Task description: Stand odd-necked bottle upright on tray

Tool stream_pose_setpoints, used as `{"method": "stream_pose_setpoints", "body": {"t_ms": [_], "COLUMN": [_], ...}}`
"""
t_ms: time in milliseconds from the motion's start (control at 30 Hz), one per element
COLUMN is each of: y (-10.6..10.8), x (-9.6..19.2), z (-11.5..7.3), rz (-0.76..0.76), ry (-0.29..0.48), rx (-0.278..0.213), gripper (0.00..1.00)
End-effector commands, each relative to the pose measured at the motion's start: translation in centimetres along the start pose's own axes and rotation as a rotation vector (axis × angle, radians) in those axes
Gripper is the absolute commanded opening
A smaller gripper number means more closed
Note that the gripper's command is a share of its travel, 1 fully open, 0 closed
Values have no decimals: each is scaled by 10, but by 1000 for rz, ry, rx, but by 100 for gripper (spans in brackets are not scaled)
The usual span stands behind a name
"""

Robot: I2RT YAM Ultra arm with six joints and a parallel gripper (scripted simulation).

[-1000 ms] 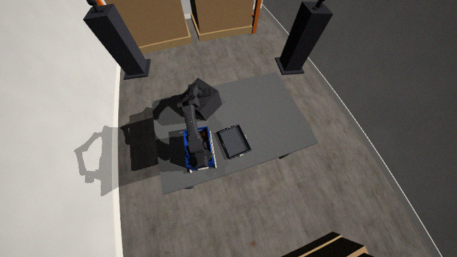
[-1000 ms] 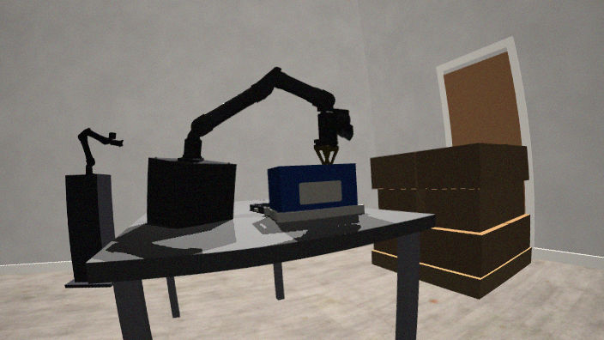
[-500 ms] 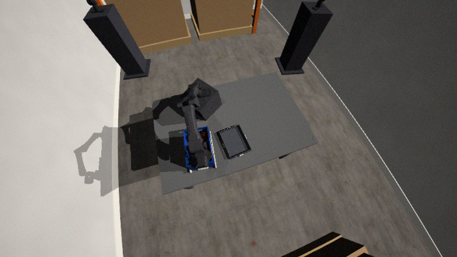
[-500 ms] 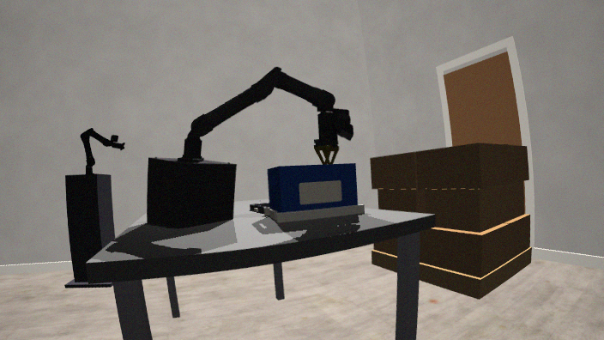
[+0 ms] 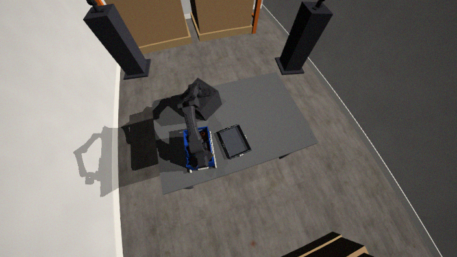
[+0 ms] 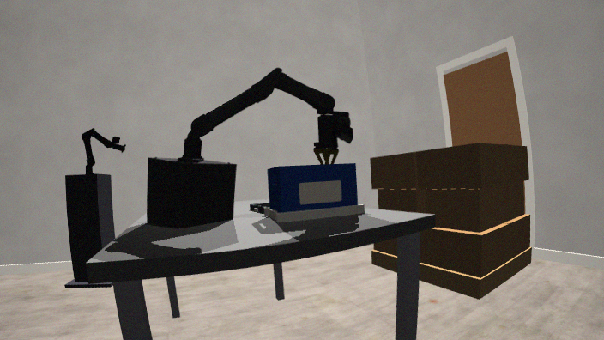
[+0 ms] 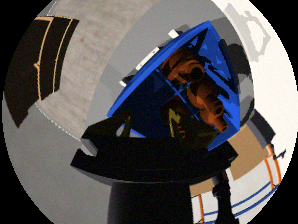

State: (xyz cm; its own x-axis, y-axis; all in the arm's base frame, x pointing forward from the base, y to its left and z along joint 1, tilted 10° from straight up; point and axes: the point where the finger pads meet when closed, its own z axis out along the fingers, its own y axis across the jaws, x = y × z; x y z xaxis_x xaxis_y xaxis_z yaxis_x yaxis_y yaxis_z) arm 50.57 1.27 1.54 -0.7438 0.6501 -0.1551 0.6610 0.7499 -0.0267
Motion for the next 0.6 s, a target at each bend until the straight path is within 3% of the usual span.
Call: {"method": "stream_pose_setpoints", "body": {"t_ms": [0, 100, 233, 333, 567], "y": [1, 1, 3, 0, 3], "x": [-5, -2, -9, -6, -5], "z": [-1, 8, 1, 11, 11], "rz": [1, -3, 5, 5, -1], "ry": [-20, -10, -30, -17, -21], "rx": [-18, -9, -28, -16, -20], "gripper": [61, 61, 61, 61, 61]}}
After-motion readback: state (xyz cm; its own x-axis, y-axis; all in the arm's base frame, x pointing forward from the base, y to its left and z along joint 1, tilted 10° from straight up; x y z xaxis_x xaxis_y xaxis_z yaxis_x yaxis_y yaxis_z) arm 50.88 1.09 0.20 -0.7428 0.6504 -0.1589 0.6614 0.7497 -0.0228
